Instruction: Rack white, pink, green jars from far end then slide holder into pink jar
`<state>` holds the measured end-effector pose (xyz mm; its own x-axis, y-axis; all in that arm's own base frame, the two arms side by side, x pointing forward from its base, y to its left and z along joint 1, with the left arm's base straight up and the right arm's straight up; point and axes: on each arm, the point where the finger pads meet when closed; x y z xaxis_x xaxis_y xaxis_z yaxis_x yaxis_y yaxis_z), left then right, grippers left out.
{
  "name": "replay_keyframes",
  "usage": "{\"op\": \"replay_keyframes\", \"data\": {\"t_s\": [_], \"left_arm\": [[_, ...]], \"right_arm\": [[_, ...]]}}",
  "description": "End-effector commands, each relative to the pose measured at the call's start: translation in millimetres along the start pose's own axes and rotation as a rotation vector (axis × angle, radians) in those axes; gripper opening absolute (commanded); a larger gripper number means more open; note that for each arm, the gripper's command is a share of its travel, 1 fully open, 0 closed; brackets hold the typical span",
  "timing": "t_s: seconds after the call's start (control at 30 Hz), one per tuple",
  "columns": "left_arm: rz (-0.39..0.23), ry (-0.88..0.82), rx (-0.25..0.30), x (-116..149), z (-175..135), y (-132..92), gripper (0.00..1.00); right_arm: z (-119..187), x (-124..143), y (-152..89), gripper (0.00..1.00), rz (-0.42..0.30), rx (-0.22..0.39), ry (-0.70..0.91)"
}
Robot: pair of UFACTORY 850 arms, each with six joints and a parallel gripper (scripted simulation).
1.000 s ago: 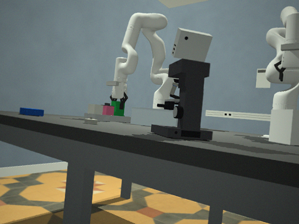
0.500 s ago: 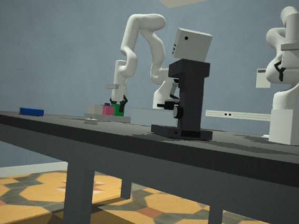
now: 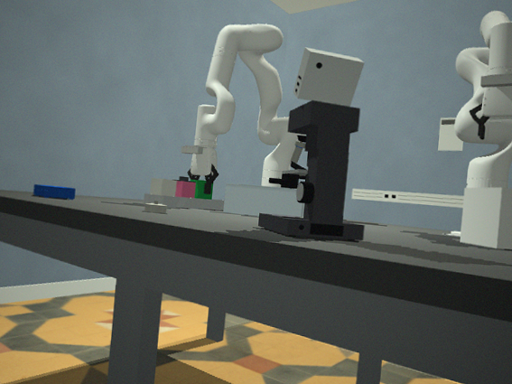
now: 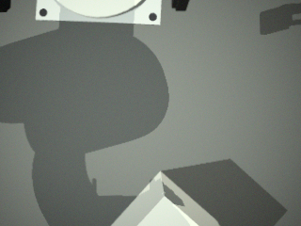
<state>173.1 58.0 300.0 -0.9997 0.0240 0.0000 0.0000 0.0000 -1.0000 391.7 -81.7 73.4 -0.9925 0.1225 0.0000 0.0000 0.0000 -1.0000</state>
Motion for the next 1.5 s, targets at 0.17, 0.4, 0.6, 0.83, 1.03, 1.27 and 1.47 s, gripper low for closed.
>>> {"op": "replay_keyframes", "data": {"t_s": [0.17, 0.4, 0.6, 0.83, 1.03, 1.27, 1.47], "left_arm": [[0.001, 0.000, -0.001, -0.5, -0.2, -0.7, 1.00], [0.001, 0.000, -0.001, -0.5, -0.2, -0.7, 1.00], [0.001, 0.000, -0.001, -0.5, -0.2, -0.7, 1.00], [0.001, 0.000, -0.001, -0.5, -0.2, -0.7, 1.00], [0.001, 0.000, -0.001, -0.5, -0.2, -0.7, 1.00], [0.001, 0.000, -0.001, -0.5, -0.2, -0.7, 1.00], [0.001, 0.000, -0.001, -0.5, -0.2, -0.7, 1.00]], "right_arm": [[0.1, -0.8, -0.5, 0.00, 0.002, 0.000, 0.000], [0.0, -0.7, 0.6, 0.00, 0.002, 0.000, 0.000], [0.0, -0.7, 1.2, 0.00, 0.002, 0.000, 0.000], [0.0, -0.7, 2.4, 0.00, 0.002, 0.000, 0.000], [0.0, -0.7, 3.4, 0.00, 0.002, 0.000, 0.000], [0.0, -0.7, 4.2, 0.00, 0.002, 0.000, 0.000], [0.0, -0.7, 5.2, 0.00, 0.002, 0.000, 0.000]]}}
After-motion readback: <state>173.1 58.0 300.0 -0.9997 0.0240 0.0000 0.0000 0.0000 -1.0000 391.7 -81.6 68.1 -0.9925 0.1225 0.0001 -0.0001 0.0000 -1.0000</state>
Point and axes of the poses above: on each arm, the point where the finger pads meet when closed, its own y axis out along the fingers, its own z axis across the jaws, x = y × z, and after that the axes turned 4 degrees about y, right-handed
